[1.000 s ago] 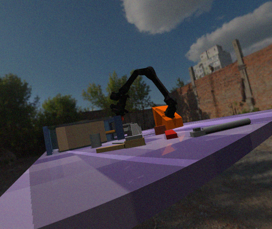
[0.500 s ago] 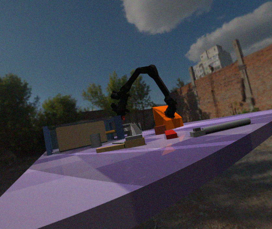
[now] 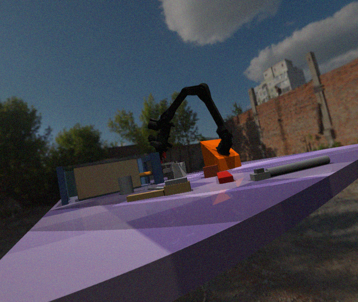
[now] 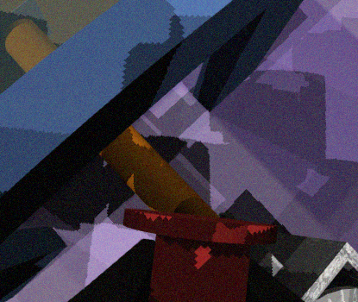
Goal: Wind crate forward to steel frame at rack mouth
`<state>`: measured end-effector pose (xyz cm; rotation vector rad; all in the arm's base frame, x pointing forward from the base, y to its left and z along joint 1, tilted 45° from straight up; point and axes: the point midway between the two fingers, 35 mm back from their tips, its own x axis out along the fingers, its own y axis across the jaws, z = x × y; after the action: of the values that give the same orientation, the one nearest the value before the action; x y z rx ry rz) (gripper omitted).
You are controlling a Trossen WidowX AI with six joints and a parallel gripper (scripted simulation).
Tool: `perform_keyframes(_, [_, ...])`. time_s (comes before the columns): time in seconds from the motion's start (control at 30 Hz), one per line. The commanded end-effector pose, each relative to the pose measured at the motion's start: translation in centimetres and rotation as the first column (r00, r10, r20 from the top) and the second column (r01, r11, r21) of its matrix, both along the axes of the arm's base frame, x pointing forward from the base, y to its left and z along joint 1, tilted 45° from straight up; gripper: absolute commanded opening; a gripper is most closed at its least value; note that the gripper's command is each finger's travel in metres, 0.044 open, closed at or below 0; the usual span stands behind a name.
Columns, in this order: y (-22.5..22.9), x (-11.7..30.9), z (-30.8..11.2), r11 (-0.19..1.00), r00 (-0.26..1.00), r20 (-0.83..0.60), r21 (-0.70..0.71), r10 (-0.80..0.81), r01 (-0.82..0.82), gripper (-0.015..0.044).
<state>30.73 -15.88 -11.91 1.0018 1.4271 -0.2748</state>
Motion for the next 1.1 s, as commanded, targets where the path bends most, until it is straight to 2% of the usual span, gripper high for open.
perform_keyframes(0.0, [1.3, -0.8, 0.8, 0.999, 1.0, -0.015, 0.032, 0.002, -0.001, 0.0])
perform_keyframes(1.07, [3.6, -4.3, 3.4, 0.999, 1.0, -0.018, 0.034, 0.002, -0.001, 0.0])
